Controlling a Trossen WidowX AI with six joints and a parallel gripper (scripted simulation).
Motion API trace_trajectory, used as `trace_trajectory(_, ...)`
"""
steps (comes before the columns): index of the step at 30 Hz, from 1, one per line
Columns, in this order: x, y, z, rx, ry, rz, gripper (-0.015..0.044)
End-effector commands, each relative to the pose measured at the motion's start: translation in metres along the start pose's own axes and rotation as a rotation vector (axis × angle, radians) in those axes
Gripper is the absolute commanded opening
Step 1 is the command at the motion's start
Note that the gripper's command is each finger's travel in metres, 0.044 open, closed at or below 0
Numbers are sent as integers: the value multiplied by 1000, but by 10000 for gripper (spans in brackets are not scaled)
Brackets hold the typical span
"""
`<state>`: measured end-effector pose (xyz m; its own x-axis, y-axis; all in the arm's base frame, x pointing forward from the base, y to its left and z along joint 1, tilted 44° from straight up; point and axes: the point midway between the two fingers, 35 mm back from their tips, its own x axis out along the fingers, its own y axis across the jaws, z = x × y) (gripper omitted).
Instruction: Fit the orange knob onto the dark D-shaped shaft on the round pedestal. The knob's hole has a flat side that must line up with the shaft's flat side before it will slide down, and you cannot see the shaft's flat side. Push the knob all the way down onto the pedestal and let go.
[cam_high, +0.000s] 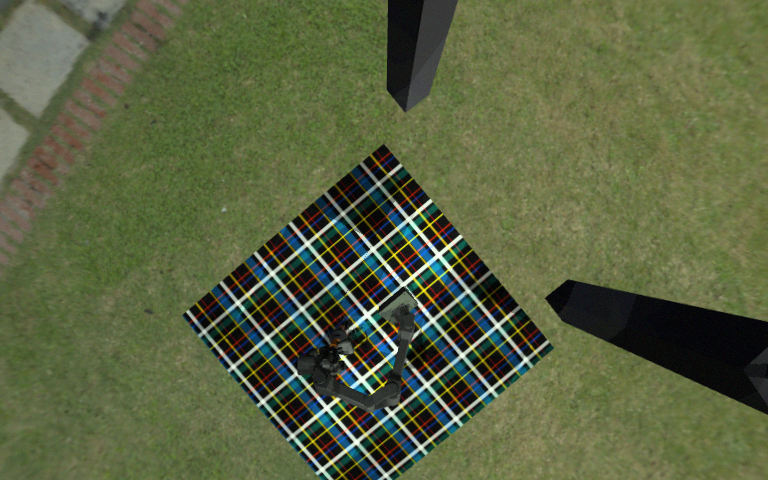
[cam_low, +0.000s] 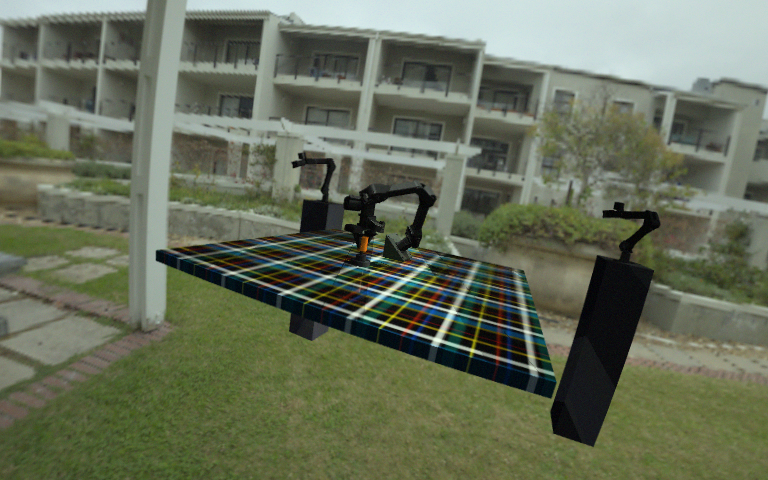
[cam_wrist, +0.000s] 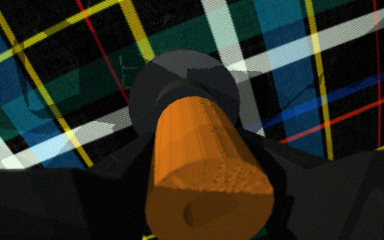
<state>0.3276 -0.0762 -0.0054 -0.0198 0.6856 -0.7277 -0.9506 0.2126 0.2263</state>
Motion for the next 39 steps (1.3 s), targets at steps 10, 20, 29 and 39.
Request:
trace_trajectory(10, 2, -1, 0, -68, -1, -6, 0)
trace_trajectory(20, 2, 3, -1, -68, -1, -5, 0)
trace_trajectory(29, 3, 2, -1, -68, -1, -5, 0)
trace_trajectory(39, 2, 0, 0, -68, -1, -6, 0)
